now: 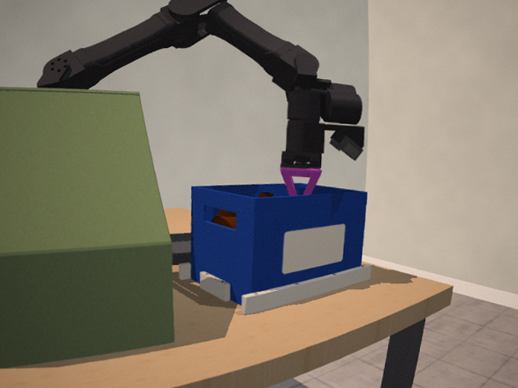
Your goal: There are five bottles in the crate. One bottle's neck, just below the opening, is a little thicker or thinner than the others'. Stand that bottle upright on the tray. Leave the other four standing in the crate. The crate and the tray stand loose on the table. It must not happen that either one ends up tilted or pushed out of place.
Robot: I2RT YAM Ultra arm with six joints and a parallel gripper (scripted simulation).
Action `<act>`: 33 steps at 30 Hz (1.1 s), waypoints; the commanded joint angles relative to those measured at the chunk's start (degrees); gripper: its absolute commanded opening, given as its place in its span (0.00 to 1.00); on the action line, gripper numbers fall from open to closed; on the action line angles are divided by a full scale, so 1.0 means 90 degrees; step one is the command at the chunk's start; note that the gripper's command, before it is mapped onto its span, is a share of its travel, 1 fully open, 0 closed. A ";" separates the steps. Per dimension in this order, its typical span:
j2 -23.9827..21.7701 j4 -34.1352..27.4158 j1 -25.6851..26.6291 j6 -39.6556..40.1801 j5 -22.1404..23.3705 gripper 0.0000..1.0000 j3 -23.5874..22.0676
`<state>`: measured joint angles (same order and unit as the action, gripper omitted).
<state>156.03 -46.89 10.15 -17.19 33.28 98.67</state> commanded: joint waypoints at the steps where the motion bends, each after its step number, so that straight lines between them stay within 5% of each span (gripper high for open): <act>1: -0.0070 0.0144 0.0087 -0.0038 -0.0017 0.61 -0.0092; 12: -0.0070 0.0144 0.0087 -0.0038 -0.0017 0.61 -0.0092; 13: -0.0070 0.0144 0.0087 -0.0038 -0.0017 0.00 -0.0092; 33: -0.0079 0.0151 0.0089 -0.0028 -0.0005 0.00 0.0085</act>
<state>156.00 -46.52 10.17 -17.23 33.21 98.45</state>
